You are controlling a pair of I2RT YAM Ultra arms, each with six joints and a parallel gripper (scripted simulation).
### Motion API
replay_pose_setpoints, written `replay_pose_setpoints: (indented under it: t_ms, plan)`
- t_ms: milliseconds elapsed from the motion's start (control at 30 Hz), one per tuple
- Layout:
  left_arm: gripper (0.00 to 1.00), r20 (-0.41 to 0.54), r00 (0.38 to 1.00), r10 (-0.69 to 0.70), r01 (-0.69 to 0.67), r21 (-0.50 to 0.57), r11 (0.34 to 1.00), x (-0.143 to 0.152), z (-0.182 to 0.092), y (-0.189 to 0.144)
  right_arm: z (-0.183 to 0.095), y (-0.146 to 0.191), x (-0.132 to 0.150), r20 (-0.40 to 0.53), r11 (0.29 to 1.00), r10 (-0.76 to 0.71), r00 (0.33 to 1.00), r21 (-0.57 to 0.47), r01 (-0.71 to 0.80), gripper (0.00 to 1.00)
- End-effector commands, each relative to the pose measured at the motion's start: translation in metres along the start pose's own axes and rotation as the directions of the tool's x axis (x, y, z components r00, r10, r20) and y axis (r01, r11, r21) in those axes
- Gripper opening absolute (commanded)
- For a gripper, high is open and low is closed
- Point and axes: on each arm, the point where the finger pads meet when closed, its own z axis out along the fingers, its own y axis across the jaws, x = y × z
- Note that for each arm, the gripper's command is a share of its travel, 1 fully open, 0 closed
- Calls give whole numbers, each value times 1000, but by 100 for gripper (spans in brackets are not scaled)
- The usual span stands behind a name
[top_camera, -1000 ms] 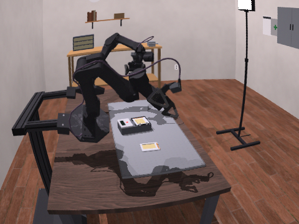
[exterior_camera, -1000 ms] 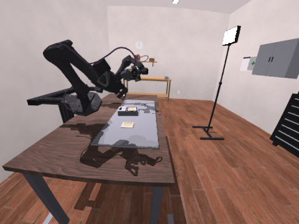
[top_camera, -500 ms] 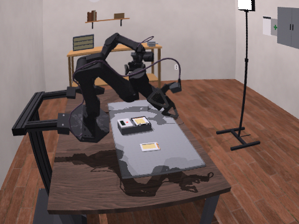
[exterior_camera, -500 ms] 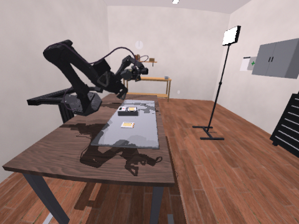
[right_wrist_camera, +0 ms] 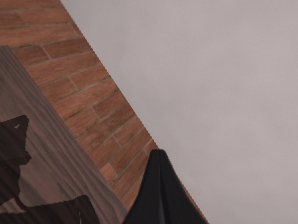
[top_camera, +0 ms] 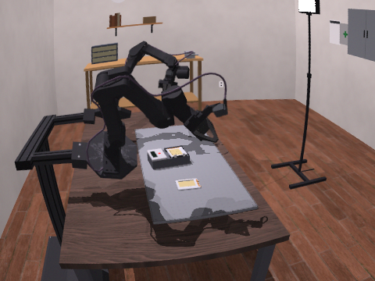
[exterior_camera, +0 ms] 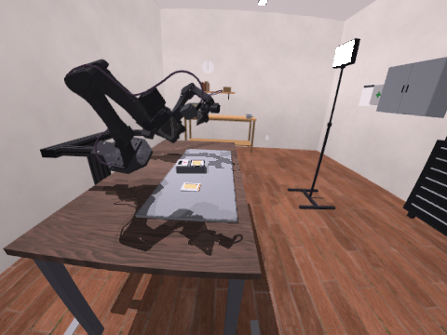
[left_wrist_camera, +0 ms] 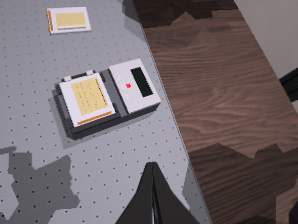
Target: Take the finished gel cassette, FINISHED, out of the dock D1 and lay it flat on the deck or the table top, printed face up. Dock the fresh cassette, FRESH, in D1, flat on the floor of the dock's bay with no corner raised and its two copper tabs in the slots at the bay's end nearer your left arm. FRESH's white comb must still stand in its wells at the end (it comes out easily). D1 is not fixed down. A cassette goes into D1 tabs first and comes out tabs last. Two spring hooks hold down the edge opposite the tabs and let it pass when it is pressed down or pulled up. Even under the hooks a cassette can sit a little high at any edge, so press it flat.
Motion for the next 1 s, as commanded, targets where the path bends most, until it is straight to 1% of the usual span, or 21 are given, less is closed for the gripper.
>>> replay_pose_setpoints:
  t_ms: [0, 33, 100, 233, 400, 433, 600, 667, 800, 967]
  plan:
    - [0, -65, 989, -135, 131, -60, 990, 16, -8, -2, 0, -2, -3, 9, 1000, 8, 1000, 3, -8, 0]
    - [0, -77, 983, -165, 159, -70, 985, 20, -9, -3, 0, -2, -3, 9, 1000, 8, 1000, 3, -8, 0]
    - [0, -77, 983, -165, 159, -70, 985, 20, -9, -3, 0, -2, -3, 9, 1000, 8, 1000, 3, -8, 0]
    - [0, -118, 952, -282, 269, -117, 956, 39, -15, -8, 0, -2, -3, 9, 1000, 8, 1000, 3, -8, 0]
    - [0, -156, 892, -424, 395, -187, 900, 62, -22, -15, 0, -2, -3, 9, 1000, 8, 1000, 3, -8, 0]
    - [0, -162, 877, -451, 418, -201, 886, 62, -22, -15, 0, -2, -3, 9, 1000, 8, 1000, 3, -8, 0]
    - [0, -177, 794, -582, 525, -282, 803, 83, -30, -23, 0, -2, -3, 9, 1000, 8, 1000, 3, -8, 0]
    - [0, -177, 794, -582, 525, -282, 803, 83, -30, -23, 0, -2, -3, 9, 1000, 8, 1000, 3, -8, 0]
    - [0, -174, 715, -677, 597, -351, 721, 99, -36, -29, 0, -2, -3, 9, 1000, 8, 1000, 3, -8, 0]
    - [0, -152, 607, -780, 667, -437, 604, 115, -42, -36, 0, -2, -3, 9, 1000, 8, 1000, 3, -8, 0]
